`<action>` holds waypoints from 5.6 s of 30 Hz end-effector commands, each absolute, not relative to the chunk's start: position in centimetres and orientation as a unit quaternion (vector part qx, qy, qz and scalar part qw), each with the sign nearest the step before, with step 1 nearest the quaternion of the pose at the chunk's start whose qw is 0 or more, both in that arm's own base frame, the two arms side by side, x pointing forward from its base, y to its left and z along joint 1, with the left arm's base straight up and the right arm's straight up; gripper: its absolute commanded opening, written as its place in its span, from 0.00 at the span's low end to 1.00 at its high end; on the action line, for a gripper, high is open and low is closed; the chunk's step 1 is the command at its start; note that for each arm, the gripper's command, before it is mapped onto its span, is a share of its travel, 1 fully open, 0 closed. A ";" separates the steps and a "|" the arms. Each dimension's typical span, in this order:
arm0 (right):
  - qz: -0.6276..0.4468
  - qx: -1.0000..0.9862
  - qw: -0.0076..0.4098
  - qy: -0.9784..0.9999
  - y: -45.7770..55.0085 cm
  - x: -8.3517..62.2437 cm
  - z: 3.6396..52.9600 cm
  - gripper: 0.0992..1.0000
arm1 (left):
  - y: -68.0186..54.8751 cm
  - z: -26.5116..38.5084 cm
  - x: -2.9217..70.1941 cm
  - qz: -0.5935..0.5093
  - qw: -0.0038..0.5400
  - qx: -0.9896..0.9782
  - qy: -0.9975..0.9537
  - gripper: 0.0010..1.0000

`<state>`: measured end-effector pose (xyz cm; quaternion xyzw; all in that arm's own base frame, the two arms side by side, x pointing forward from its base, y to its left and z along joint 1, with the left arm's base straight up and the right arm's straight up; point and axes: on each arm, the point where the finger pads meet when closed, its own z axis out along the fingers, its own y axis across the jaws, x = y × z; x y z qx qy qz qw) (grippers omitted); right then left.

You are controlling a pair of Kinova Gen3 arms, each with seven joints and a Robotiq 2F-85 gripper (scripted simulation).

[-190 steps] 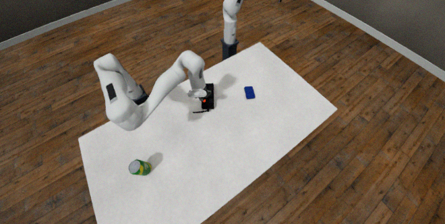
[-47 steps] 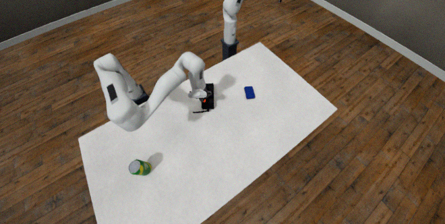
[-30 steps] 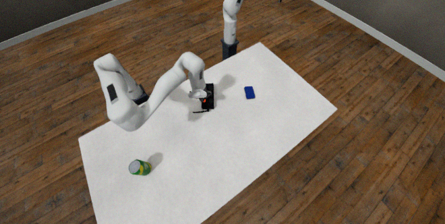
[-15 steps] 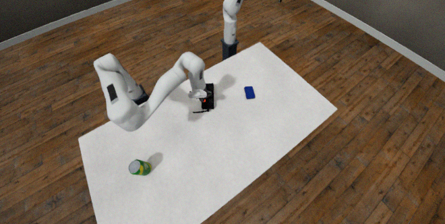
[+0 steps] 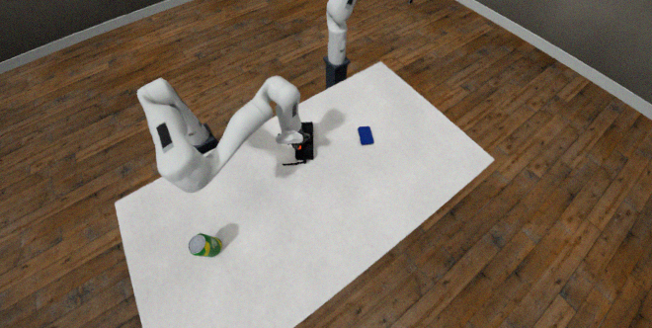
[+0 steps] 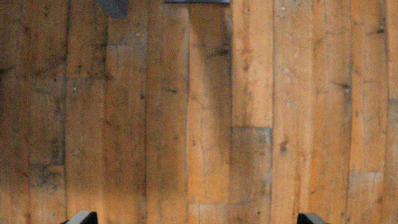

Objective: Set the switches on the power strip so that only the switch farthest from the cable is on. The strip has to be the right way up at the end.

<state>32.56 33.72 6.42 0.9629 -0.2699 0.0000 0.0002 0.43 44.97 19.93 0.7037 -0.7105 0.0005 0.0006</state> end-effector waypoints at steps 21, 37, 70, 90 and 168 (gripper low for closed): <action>0.000 0.963 0.000 -0.270 33.7 32.6 7.0 0.00 | 45.0 20.0 0.4 0.000 0.000 0.704 -0.711 1.00; 0.000 0.963 0.000 -0.270 33.7 32.6 10.3 0.00 | 45.0 20.0 0.4 0.000 0.000 0.704 -0.711 1.00; 0.000 0.963 0.000 -0.270 33.7 32.6 13.8 1.00 | 45.0 20.0 0.4 0.000 0.000 0.704 -0.711 1.00; 0.000 0.963 0.000 -0.270 33.7 32.6 20.1 1.00 | 45.0 20.0 0.4 0.000 0.000 0.704 -0.711 1.00; 0.000 0.963 0.000 -0.270 33.7 32.6 20.1 1.00 | 45.0 20.0 0.4 0.000 0.000 0.704 -0.711 1.00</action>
